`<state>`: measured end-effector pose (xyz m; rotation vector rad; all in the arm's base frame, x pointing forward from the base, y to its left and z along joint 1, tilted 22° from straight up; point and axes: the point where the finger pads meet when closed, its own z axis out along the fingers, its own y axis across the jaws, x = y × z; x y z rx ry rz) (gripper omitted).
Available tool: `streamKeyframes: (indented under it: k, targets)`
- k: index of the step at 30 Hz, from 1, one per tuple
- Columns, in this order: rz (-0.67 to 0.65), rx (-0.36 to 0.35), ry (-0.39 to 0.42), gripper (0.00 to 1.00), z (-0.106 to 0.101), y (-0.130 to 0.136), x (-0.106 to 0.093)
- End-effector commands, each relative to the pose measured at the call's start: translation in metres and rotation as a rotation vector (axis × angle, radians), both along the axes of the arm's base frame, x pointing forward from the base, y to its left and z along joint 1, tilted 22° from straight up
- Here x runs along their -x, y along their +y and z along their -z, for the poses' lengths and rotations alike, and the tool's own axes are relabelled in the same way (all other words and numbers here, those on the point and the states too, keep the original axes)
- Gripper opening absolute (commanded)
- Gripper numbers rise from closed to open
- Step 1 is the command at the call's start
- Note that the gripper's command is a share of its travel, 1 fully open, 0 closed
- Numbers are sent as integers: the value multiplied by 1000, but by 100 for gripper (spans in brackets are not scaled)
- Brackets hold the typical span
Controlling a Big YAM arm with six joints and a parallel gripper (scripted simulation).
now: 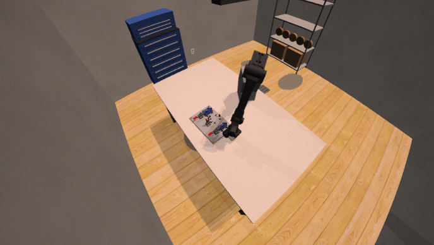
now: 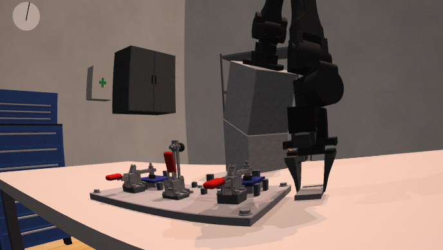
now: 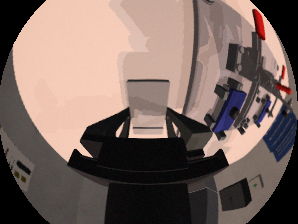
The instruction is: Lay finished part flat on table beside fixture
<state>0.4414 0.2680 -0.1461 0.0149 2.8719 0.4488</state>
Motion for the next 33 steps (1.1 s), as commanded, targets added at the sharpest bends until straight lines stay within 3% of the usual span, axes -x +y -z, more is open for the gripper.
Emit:
streamKeyframes:
  k: [1,33]
  targets:
    - [7,-8,-8,0,1,7,-5]
    - [7,-13,-18,0,-2,9,-9]
